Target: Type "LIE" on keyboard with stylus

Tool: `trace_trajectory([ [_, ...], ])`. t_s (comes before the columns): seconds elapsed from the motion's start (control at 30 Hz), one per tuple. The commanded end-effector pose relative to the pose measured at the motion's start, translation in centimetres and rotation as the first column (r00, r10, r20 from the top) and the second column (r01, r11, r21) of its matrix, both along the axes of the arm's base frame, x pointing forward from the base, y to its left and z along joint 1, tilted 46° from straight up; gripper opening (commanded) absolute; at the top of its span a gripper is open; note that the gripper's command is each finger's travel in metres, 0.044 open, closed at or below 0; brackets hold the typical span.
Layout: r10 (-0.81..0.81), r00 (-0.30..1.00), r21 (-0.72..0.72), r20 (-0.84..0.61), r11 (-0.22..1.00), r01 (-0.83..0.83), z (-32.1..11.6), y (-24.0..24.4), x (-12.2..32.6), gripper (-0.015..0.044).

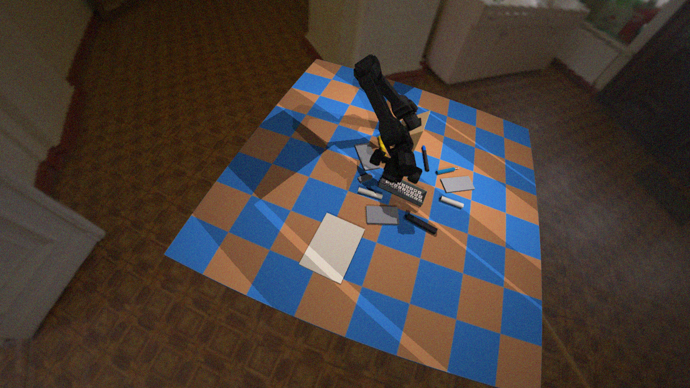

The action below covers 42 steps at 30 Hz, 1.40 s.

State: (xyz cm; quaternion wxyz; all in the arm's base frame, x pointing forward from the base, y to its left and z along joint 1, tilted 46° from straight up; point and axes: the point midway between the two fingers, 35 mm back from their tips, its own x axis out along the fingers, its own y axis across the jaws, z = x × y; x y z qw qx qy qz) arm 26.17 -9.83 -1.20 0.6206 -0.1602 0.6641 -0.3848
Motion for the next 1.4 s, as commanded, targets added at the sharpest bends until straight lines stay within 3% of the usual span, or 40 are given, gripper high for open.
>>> trace_trajectory([
  [0.0,0.012,1.000,0.000,-0.016,1.000,-0.012,0.0,0.0,-0.3,0.0000],
  [0.63,0.012,1.000,0.002,-0.017,1.000,-0.012,-2.0,2.5,-2.3,0.0000],
  [0.9,0.012,1.000,0.005,-0.014,1.000,-0.012,-6.9,7.1,-0.7,0.0000],
  [1.23,0.012,1.000,0.005,-0.014,1.000,-0.012,-6.7,7.3,-0.6,0.0000],
  [1.37,0.012,1.000,0.008,-0.014,1.000,-0.012,-3.4,10.6,0.4,0.0000],
])
